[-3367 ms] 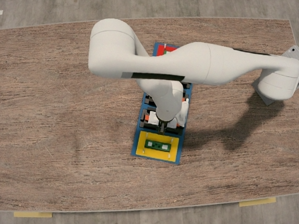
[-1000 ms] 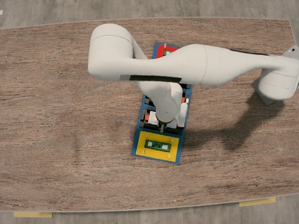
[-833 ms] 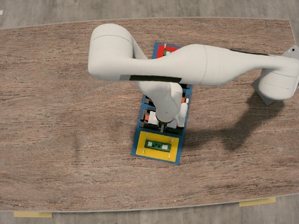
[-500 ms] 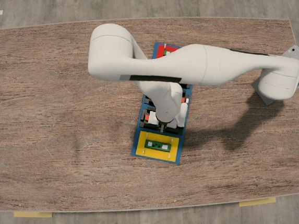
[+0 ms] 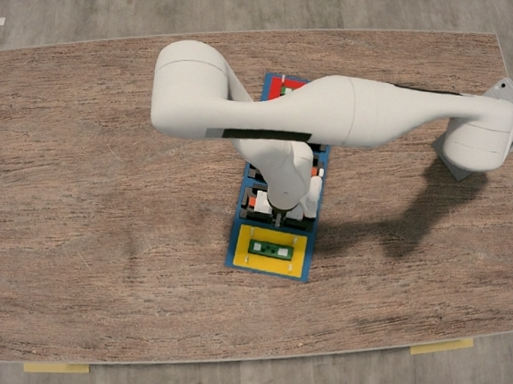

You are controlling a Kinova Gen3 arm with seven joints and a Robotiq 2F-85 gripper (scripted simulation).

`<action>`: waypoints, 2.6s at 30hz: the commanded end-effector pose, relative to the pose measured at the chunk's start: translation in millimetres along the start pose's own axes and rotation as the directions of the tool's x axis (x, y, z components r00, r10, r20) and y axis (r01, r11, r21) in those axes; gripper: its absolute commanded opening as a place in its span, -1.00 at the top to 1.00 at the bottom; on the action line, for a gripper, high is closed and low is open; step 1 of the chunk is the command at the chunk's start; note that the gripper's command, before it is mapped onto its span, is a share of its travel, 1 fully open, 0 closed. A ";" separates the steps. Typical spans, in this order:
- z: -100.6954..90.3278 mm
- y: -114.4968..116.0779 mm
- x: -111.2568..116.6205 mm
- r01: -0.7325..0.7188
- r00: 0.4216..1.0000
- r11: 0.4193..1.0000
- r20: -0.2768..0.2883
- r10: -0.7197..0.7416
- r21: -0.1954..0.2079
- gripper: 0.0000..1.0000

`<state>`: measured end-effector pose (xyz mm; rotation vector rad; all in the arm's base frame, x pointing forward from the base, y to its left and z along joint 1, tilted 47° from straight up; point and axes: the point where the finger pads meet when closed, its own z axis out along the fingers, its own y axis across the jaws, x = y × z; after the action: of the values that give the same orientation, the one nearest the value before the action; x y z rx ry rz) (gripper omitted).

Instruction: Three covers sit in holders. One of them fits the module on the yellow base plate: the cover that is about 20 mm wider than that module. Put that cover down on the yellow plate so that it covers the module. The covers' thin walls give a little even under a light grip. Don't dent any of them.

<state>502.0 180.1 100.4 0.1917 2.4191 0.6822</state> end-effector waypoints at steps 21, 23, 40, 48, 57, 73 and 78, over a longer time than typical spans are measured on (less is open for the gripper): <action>-45.2 0.0 -0.3 0.000 1.000 1.000 0.001 0.000 0.000 1.00; -51.2 0.0 -0.3 0.000 1.000 1.000 0.001 0.000 0.000 1.00; -60.2 0.0 -0.3 0.000 1.000 1.000 0.001 0.000 0.000 0.98; -60.2 0.0 -0.3 0.000 1.000 1.000 0.001 0.000 0.000 0.98; -60.2 0.0 -0.3 0.000 1.000 1.000 0.001 0.000 0.000 1.00; -60.2 0.0 -0.3 0.000 1.000 1.000 0.001 0.000 0.000 1.00; -60.2 0.0 -0.3 0.000 1.000 1.000 0.001 0.000 0.000 1.00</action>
<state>466.3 154.6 141.2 0.1918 2.4191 0.6824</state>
